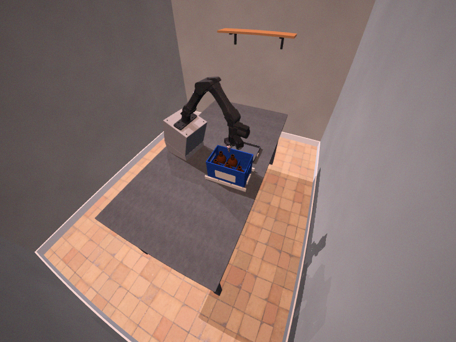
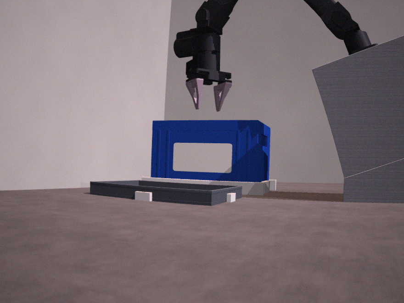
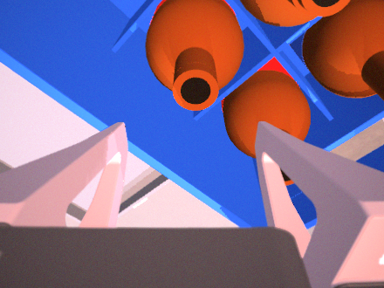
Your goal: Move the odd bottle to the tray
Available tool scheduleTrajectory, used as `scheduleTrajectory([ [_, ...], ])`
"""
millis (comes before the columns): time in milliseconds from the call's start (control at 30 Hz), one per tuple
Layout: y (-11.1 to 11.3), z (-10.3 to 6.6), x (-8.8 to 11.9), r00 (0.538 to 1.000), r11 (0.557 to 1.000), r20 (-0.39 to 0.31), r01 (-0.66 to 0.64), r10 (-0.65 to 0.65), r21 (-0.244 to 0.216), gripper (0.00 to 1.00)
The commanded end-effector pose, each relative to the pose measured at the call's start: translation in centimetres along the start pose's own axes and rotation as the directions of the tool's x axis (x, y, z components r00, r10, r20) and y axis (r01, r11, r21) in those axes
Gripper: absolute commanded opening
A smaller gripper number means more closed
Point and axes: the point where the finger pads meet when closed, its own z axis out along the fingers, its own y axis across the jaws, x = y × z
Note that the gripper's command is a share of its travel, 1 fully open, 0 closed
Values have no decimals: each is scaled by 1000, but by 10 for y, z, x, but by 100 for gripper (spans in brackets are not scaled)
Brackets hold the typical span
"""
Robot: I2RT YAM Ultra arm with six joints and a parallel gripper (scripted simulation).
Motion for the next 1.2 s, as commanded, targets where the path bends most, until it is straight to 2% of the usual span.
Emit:
scheduleTrajectory([
  [0,1,-26,-16,999,1000,47,-9,10,-14,61],
  [333,1,-33,-16,999,1000,47,-9,10,-14,61],
  [867,1,-34,-16,999,1000,47,-9,10,-14,61],
  [900,1,-34,-16,999,1000,49,-9,10,-15,0],
  [1167,1,-34,-16,999,1000,49,-10,11,-15,0],
])
